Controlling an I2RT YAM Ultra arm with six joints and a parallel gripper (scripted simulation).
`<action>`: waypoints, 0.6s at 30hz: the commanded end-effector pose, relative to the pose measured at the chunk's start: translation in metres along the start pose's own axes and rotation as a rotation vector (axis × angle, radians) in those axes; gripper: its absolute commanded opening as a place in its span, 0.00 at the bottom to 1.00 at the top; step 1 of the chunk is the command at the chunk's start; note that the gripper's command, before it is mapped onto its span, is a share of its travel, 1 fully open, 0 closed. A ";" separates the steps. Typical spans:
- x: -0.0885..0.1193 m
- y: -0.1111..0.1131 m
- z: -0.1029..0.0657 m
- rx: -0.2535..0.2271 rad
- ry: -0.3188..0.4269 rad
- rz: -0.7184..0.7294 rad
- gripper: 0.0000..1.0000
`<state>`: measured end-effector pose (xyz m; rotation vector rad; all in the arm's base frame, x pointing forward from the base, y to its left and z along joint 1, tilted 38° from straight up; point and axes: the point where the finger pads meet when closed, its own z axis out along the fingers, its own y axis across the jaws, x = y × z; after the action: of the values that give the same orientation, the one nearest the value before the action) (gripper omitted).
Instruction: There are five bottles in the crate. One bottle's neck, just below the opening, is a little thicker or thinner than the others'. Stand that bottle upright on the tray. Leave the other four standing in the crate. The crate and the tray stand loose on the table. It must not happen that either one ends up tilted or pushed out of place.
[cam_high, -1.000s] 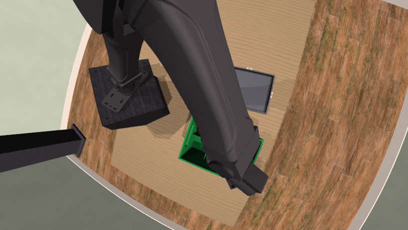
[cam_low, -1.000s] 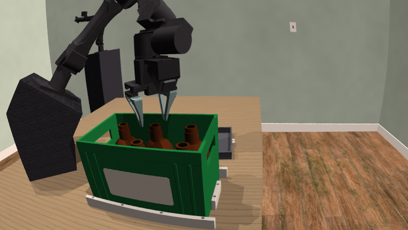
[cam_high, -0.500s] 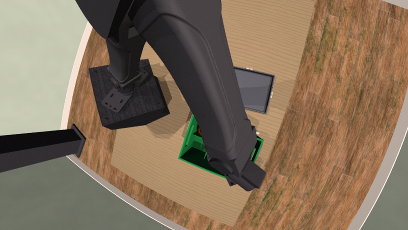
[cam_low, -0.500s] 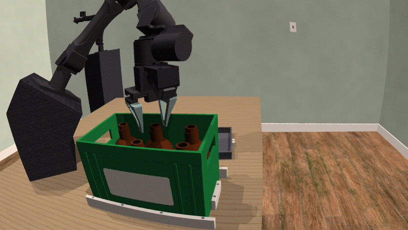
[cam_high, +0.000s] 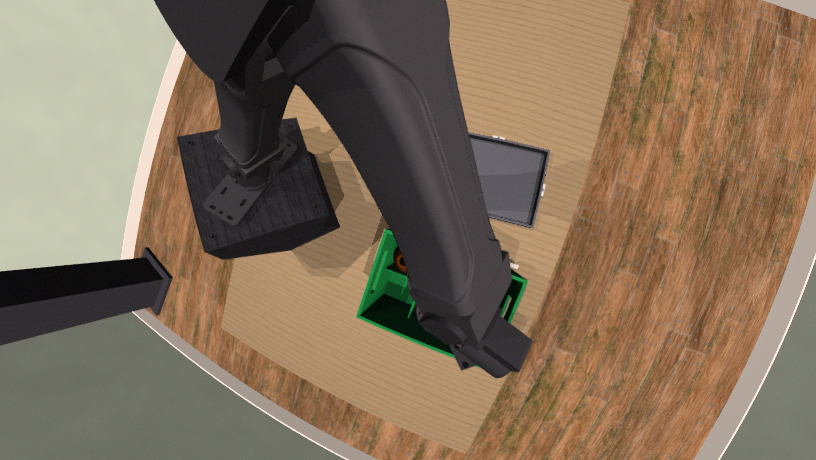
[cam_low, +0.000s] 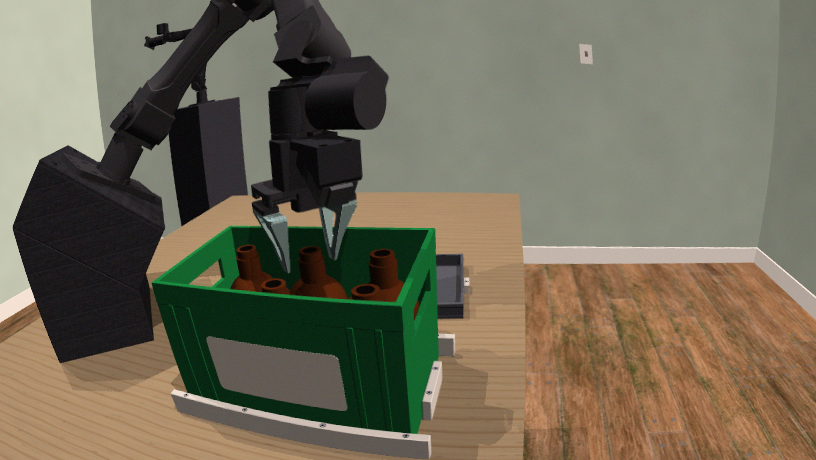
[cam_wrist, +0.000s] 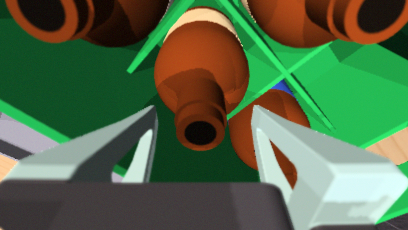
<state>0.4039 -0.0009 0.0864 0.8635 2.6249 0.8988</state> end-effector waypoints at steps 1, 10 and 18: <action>-0.006 -0.002 -0.003 0.001 -0.028 0.007 0.61; -0.004 -0.003 -0.002 0.003 -0.022 0.009 0.61; -0.004 -0.003 -0.002 0.003 -0.022 0.009 0.61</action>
<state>0.4054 -0.0016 0.0868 0.8638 2.6187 0.8962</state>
